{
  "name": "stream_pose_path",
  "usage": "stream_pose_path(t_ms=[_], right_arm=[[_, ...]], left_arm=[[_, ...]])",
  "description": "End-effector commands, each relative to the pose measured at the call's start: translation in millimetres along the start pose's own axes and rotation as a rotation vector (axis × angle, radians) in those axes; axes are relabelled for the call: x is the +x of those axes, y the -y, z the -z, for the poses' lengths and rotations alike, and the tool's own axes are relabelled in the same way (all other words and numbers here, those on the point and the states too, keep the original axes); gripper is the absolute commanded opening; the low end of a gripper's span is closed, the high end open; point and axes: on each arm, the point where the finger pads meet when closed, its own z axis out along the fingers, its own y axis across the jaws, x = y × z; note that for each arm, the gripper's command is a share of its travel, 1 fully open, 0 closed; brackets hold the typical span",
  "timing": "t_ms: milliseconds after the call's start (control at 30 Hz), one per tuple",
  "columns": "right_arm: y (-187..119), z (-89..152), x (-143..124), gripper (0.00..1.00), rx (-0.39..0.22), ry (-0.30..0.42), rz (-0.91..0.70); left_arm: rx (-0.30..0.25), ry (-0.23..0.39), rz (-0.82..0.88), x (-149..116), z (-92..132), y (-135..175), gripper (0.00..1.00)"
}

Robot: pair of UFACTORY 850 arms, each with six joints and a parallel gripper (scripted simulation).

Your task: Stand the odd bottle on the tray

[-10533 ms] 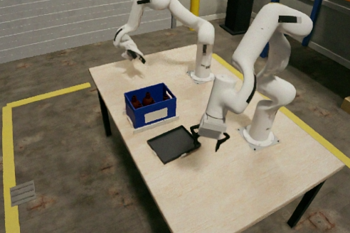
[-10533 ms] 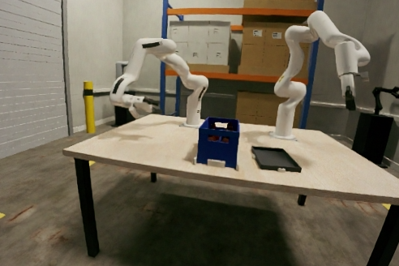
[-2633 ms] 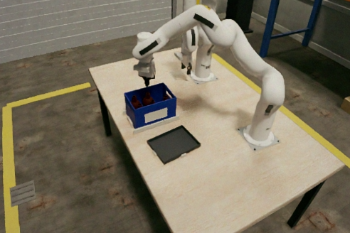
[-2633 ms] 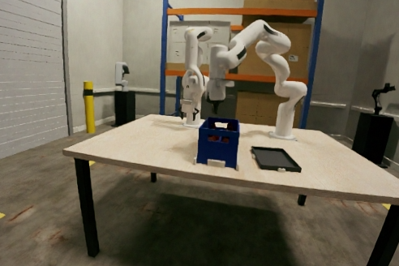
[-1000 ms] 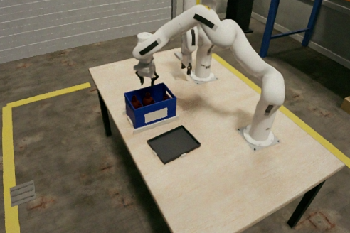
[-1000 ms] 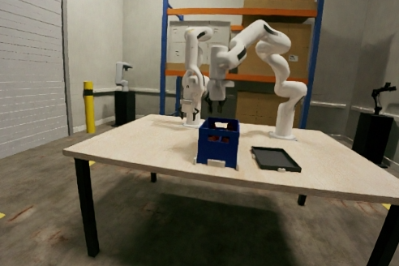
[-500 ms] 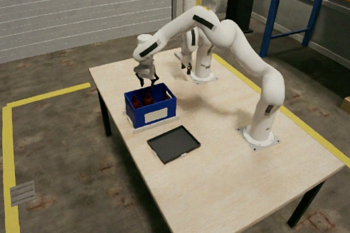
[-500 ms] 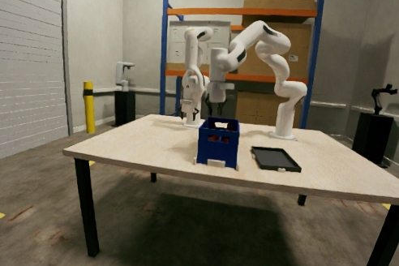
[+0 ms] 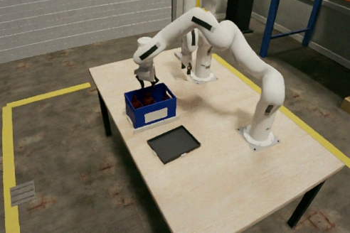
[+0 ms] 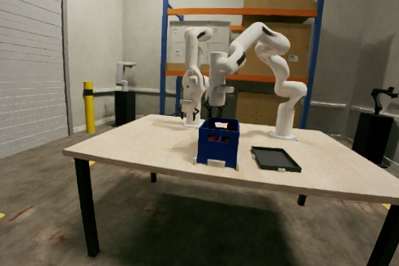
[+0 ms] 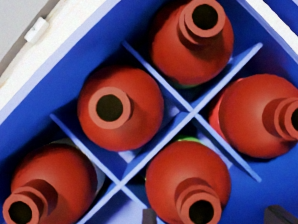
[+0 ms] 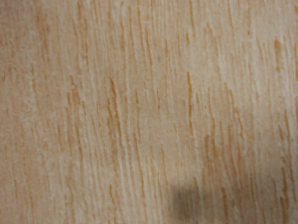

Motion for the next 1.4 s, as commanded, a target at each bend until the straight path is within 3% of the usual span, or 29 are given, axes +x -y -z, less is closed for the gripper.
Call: stream_pose_path(t_ms=[0,1367], right_arm=[[0.0,0.1,0.5,1.0,0.0,-0.001,0.0],[0.0,0.1,0.5,1.0,0.0,-0.001,0.0]], left_arm=[[-0.002,0.0,0.0,0.0,-4.0,-0.7,0.66],[-0.002,0.0,0.0,0.0,-13.5,-1.1,0.66]])
